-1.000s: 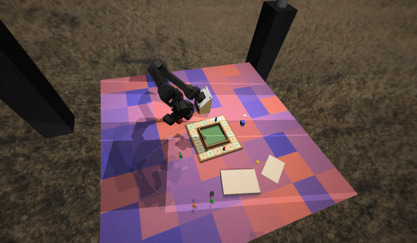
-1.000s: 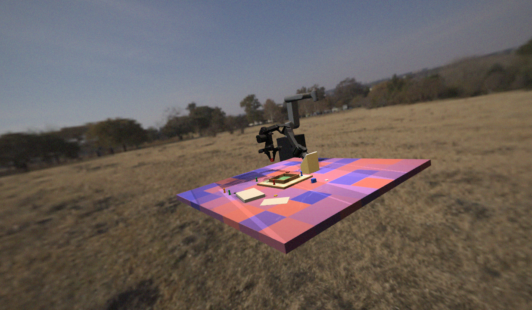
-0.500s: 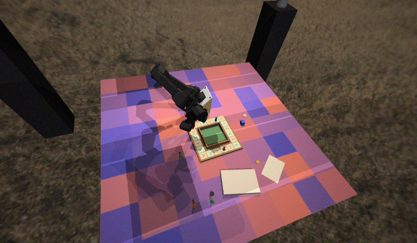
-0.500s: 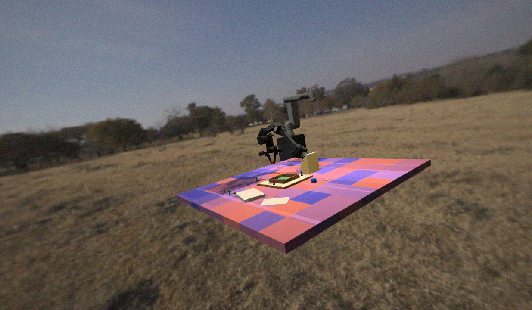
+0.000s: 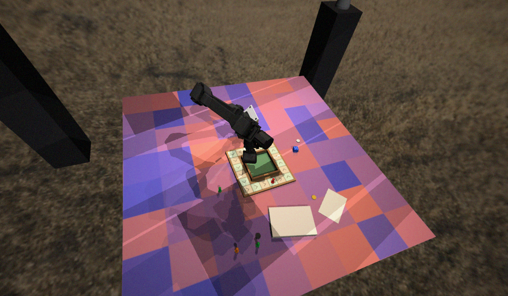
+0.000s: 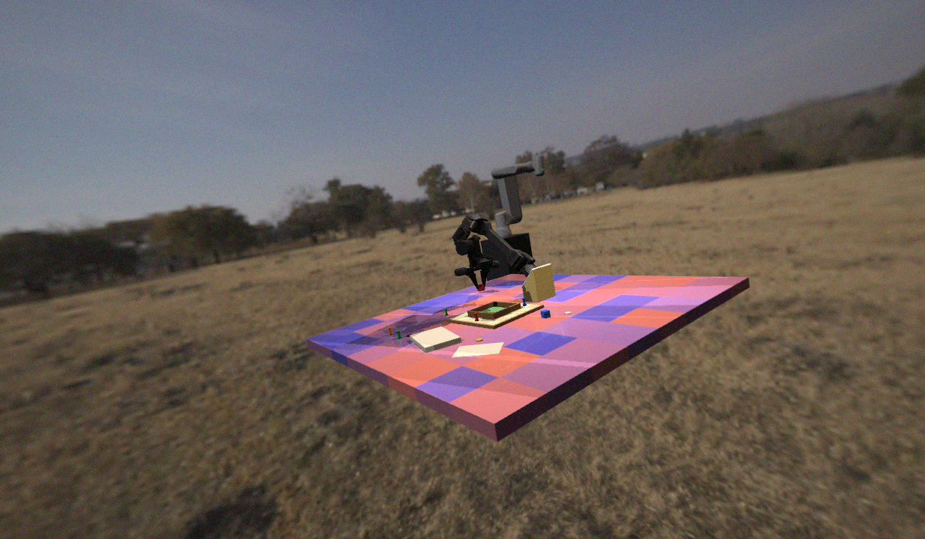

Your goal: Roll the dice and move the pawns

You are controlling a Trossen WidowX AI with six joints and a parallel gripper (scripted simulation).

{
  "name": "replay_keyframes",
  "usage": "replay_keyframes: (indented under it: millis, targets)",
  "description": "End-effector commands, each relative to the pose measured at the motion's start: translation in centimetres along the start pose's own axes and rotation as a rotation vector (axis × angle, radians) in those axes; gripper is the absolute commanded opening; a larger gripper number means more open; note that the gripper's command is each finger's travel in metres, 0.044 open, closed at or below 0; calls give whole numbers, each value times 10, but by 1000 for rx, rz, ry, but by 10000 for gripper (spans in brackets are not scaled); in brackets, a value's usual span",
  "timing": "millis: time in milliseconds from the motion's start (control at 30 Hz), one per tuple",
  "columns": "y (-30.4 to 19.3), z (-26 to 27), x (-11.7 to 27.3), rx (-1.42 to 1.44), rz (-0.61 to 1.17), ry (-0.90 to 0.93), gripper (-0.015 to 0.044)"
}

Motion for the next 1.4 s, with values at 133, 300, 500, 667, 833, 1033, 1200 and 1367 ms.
replay_keyframes:
  millis: [133, 300, 500, 667, 833, 1033, 1200, 1367]
  targets:
    - [44, 1, -12, 214, 13, 9, 0]
    - [68, 5, -19, 333, 24, 11, 0]
    - [71, 6, -20, 350, 26, 12, 0]
    - [61, 3, -26, 349, -80, 63, 0]
    - [47, 0, -33, 347, -240, 112, 0]
    - [30, -1, -43, 342, -436, 129, 0]
    - [16, -1, -51, 336, -598, 106, 0]
    - [3, 2, -61, 329, -754, 51, 0]
Point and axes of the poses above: the point midway between the two fingers, 35 mm back from their tips, its own x axis back along the fingers, its own z axis across the jaws, y = z × x, the point moved 10 cm from there along x, back along the fingers, and after that the axes turned 10 degrees about x, right-handed, at the moved point
